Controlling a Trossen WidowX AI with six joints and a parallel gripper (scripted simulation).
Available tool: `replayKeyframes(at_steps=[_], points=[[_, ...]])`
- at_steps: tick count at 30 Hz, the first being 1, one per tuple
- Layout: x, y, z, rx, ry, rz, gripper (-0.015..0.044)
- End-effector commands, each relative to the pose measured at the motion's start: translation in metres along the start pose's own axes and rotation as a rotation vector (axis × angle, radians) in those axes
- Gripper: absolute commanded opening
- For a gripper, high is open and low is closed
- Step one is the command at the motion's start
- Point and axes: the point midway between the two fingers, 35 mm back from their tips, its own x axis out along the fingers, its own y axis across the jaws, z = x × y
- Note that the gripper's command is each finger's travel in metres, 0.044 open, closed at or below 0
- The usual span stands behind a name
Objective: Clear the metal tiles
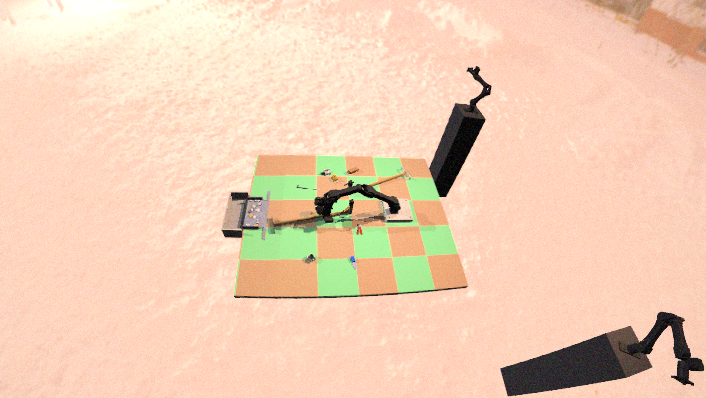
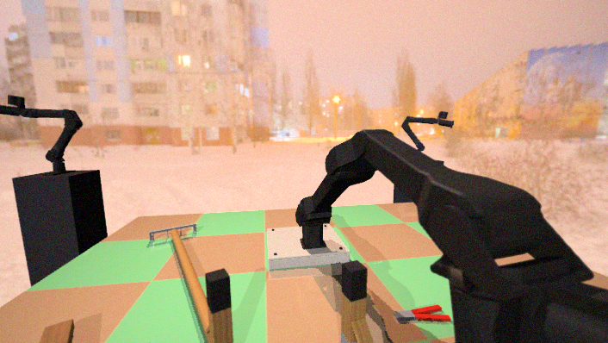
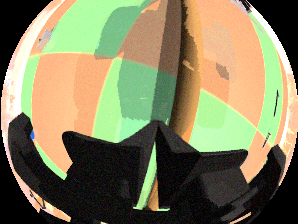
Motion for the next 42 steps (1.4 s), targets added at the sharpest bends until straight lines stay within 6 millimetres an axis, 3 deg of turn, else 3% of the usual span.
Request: replayKeyframes(at_steps=[1, 8, 10, 35, 42], points=[[0.001, -0.011, 0.000, 0.005, -0.001, -0.005, 0.0000], [0.001, -0.018, 0.000, 0.005, -0.001, -0.006, 0.0000], [-0.003, -0.007, 0.001, -0.001, -0.004, 0.000, 0.0000], [-0.095, -0.006, 0.016, -0.003, -0.099, -0.014, 0.0000], [-0.097, -0.006, 0.016, -0.003, -0.102, -0.014, 0.0000]])
